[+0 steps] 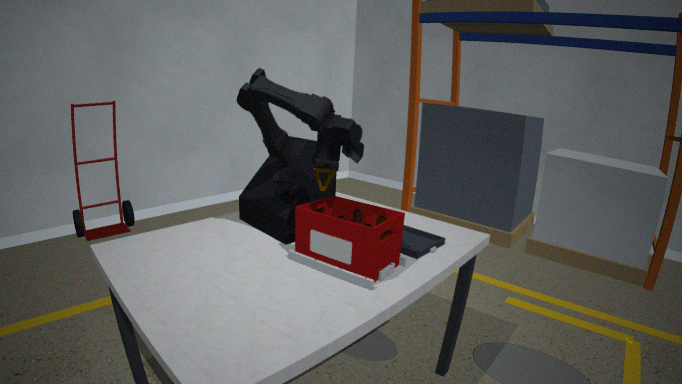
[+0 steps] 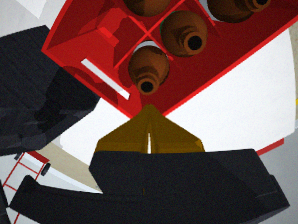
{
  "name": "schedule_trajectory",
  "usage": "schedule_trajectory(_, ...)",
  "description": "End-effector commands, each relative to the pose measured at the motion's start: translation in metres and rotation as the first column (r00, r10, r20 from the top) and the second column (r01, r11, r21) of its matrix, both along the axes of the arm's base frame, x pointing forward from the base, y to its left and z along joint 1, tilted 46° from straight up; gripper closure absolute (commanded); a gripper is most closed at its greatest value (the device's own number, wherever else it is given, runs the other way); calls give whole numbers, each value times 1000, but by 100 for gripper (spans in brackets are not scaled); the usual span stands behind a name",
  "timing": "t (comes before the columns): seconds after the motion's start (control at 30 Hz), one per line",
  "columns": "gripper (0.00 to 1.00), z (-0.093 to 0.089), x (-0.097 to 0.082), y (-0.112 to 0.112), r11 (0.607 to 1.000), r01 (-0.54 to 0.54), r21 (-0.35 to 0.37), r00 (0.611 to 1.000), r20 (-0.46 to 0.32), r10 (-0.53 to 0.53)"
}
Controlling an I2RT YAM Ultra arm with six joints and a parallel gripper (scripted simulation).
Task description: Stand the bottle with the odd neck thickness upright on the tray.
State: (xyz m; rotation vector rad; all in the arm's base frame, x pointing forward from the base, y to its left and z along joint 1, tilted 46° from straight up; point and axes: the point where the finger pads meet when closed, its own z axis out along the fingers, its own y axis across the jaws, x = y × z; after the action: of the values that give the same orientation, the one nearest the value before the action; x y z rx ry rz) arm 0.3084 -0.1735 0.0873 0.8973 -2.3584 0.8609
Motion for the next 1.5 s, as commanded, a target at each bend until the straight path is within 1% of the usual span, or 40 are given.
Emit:
schedule_trajectory(0.0,100,4,-7,-2,999,-32,2,998,53,32)
schedule_trajectory(0.03,100,5,-10,-2,999,-33,1,998,53,33)
schedule_trajectory(0.1,100,5,-10,4,999,-52,2,997,53,52)
schedule_trajectory(0.67,100,4,-10,4,999,-52,3,997,54,52)
schedule_trajectory(0.7,39,15,2,2,999,-48,-6,994,100,48)
schedule_trajectory(1.47,39,15,1,2,999,-48,-6,994,97,48)
